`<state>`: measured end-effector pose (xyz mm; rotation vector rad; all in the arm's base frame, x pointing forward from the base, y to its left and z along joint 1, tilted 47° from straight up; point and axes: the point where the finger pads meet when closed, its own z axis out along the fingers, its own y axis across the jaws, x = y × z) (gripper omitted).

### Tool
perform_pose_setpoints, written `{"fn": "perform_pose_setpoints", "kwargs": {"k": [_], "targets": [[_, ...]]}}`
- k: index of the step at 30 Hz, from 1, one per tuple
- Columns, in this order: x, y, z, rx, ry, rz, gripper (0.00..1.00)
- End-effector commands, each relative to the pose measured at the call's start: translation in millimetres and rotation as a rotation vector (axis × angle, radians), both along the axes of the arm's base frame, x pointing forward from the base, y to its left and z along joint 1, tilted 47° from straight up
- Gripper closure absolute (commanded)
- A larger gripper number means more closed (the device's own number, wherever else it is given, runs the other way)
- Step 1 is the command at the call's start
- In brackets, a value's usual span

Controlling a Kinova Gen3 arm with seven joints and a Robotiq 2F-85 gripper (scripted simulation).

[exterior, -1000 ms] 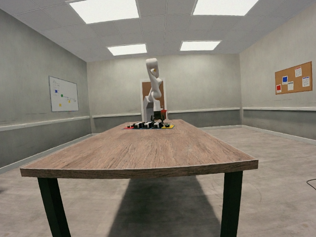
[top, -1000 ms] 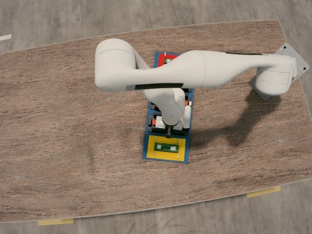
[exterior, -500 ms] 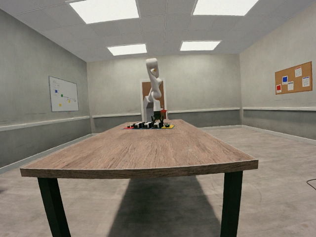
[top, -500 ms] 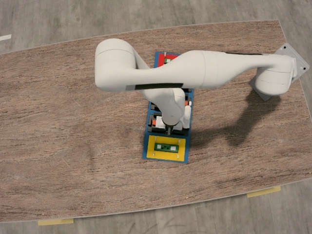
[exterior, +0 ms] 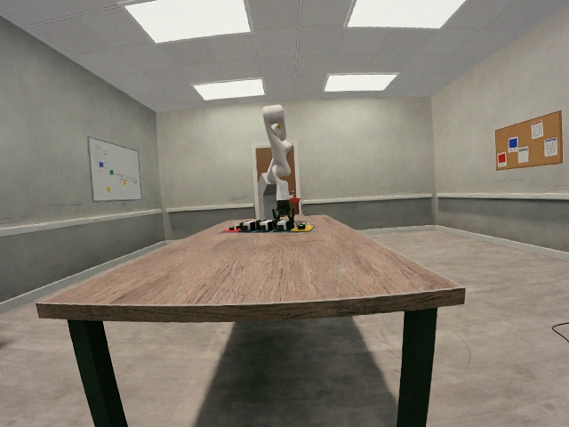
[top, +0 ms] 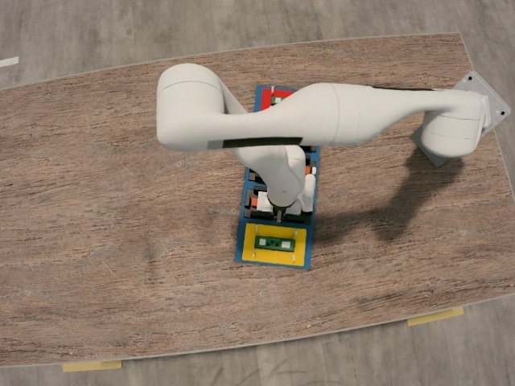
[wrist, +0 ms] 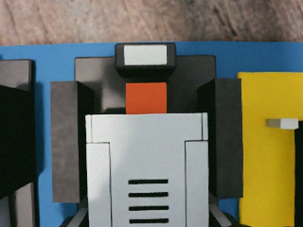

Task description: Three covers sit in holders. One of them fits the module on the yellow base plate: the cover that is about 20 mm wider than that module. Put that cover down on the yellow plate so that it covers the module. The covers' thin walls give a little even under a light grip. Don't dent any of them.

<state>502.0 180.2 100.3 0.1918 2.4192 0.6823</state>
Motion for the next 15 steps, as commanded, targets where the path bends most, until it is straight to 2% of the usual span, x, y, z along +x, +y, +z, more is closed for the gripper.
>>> {"fn": "perform_pose_setpoints", "kwargs": {"k": [1,7,8,15], "targets": [[0.1,-0.3,0.4,0.000,-0.001,0.000,0.30],[0.1,-0.3,0.4,0.000,-0.001,0.000,0.30],[0.1,-0.3,0.4,0.000,-0.001,0.000,1.00],[0.1,-0.3,0.4,0.000,-0.001,0.000,1.00]]}}
